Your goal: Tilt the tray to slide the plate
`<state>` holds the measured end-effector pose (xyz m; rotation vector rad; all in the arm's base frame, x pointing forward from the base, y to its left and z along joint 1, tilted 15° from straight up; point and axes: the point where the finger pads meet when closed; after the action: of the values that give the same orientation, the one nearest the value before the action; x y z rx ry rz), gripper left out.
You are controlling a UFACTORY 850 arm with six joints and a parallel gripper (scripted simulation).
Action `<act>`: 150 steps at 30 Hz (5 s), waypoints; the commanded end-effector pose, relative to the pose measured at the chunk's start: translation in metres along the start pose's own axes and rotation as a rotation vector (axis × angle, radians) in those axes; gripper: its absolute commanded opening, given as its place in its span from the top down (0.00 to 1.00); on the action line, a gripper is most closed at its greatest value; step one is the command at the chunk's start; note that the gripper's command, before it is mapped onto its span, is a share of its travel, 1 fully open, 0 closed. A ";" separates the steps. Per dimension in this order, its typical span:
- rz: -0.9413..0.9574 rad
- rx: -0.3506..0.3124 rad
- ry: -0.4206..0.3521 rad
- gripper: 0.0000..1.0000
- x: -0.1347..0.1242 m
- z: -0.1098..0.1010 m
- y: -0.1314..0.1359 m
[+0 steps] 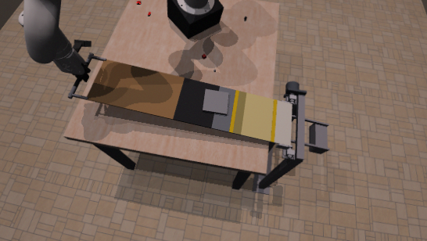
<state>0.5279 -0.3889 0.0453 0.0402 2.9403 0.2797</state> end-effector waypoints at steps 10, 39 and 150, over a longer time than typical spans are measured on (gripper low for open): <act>-0.001 0.002 -0.002 1.00 -0.001 0.027 -0.005; -0.001 0.002 -0.002 1.00 -0.001 0.029 -0.005; -0.001 0.002 -0.002 1.00 -0.001 -0.018 0.002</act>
<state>0.5323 -0.3876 0.0178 0.0411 2.9403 0.2743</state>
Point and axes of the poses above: the point where the finger pads meet when closed, its own z axis out along the fingers, its own y axis across the jaws, x = y × z, and after that the axes turned 1 degree about -z, right-handed
